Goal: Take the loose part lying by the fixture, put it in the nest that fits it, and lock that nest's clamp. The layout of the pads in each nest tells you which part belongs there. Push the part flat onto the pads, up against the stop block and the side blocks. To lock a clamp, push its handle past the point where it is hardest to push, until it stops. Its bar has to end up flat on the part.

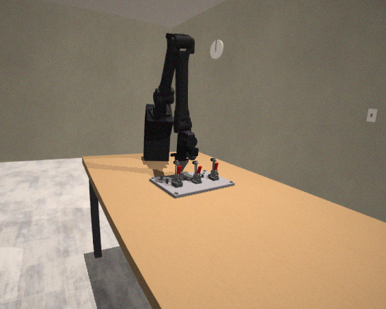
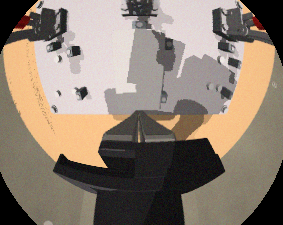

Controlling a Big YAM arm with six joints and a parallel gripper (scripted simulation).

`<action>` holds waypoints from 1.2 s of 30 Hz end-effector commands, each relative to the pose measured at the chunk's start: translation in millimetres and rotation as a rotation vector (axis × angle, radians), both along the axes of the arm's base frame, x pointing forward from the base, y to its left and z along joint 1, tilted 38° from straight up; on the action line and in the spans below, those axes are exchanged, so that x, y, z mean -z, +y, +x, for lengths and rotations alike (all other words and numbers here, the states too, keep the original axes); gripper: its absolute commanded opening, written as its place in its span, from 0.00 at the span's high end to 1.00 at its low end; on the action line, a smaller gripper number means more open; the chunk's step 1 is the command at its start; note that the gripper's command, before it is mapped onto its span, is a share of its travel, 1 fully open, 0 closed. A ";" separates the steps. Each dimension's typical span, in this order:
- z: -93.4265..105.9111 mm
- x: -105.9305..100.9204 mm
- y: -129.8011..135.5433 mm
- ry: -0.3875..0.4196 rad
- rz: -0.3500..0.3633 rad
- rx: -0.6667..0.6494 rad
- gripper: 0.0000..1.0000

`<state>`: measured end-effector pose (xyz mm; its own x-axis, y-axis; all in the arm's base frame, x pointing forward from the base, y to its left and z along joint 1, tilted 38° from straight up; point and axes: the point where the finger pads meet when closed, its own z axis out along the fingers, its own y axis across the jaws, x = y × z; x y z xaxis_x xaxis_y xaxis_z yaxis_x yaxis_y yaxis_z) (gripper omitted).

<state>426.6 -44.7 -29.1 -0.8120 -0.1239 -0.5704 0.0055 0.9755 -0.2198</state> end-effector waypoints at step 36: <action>-35.2 -19.4 8.4 -0.009 0.004 -0.002 1.00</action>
<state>404.0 -41.9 -19.6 -0.8045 -0.1272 -0.5802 0.0058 0.9751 -0.2219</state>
